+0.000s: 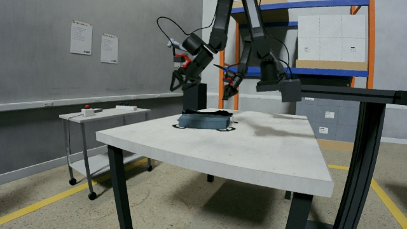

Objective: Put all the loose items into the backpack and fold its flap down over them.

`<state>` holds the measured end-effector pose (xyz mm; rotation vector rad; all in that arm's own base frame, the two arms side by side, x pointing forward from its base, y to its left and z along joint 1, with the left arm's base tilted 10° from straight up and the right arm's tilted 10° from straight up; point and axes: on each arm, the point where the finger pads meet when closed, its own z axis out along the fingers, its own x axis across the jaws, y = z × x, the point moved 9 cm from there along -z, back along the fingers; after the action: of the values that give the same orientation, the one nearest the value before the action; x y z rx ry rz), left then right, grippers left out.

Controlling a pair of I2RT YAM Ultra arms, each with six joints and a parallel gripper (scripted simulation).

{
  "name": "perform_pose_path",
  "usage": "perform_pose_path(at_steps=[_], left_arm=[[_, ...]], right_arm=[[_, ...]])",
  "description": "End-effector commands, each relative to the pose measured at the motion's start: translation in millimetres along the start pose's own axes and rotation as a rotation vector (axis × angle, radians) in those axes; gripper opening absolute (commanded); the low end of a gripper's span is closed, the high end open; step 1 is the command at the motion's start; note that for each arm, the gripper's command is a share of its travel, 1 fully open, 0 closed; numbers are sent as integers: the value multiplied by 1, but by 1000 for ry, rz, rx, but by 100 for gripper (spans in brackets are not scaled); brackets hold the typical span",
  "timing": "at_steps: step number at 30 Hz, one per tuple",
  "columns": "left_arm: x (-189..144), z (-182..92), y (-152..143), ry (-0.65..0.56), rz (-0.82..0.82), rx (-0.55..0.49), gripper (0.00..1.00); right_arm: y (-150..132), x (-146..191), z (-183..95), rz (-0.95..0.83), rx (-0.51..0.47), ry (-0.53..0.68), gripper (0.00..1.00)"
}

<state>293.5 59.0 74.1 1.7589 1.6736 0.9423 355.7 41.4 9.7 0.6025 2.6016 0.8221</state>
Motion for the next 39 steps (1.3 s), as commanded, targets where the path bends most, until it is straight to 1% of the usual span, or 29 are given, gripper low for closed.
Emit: perform_pose_path(at_steps=[1, 7, 15, 17, 18, 19, 26, 28, 30, 32, 39], left_arm=[[0, 0, 4, 0, 4, -14, 90], [0, 0, 4, 0, 4, -14, 90], [0, 0, 4, 0, 4, -14, 90], [0, 0, 4, 0, 4, -14, 90], [0, 0, 4, 0, 4, -14, 90], [0, 0, 4, 0, 4, -14, 90], [0, 0, 4, 0, 4, -14, 90], [0, 0, 4, 0, 4, -14, 90], [0, 0, 4, 0, 4, -14, 90], [0, 0, 4, 0, 4, -14, 90], [0, 0, 4, 0, 4, -14, 90]], right_arm=[[17, -4, 12, -55, 4, 72, 7], [61, 0, 49, -198, 1, 193, 7], [41, -5, 63, -182, 5, 181, 7], [41, -5, 63, -182, 5, 181, 7], [49, -3, 64, -205, -7, 181, 7], [45, -3, 70, -210, -12, 173, 7], [27, -8, 82, -194, -8, 162, 7], [27, -9, 83, -194, -8, 162, 7], [39, -16, 77, -211, -25, 140, 7], [35, -13, 82, -204, -16, 156, 7], [29, -7, 81, -188, 6, 175, 7]])
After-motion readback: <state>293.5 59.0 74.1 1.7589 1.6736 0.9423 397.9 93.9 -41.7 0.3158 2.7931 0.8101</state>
